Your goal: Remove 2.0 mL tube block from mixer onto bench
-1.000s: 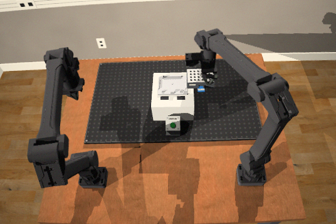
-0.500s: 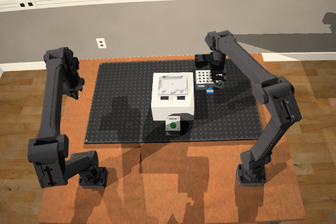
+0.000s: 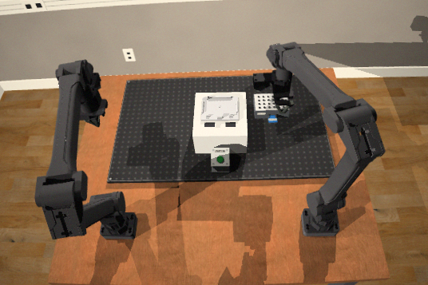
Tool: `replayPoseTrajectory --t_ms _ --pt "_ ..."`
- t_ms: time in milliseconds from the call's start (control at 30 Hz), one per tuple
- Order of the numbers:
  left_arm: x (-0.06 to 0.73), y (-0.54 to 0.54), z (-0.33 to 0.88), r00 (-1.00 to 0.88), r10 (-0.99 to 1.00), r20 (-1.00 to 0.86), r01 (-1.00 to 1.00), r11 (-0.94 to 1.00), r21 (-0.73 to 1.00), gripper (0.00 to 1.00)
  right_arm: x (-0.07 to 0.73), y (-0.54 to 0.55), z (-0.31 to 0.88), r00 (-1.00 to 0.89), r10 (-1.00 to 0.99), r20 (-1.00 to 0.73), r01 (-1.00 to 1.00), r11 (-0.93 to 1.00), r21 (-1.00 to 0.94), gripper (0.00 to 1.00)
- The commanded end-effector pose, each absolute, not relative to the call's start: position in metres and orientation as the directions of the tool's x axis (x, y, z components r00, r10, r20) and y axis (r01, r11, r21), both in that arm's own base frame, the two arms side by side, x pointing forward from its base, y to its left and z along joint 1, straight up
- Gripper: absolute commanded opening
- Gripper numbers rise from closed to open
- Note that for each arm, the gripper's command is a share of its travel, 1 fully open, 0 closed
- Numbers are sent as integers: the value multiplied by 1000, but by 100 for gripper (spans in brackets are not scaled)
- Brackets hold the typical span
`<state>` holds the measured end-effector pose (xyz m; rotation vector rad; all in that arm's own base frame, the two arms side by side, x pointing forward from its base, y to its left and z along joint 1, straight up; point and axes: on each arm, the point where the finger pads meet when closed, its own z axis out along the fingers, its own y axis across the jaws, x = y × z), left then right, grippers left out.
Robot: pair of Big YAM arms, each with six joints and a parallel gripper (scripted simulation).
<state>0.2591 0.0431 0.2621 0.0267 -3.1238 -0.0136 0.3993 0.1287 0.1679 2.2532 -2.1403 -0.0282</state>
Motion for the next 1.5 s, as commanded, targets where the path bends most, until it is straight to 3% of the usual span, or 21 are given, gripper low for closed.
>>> replayPoseTrajectory --t_ms 0,1467 --pt "261 39 260 -1000 -4 18 -4 1000 6 0 420 145 223 70 -997 -36 -993 -66 -100 0" --pt "271 40 276 -1000 -3 -22 -4 1000 13 0 437 155 230 57 -997 -43 -992 -51 -117 0"
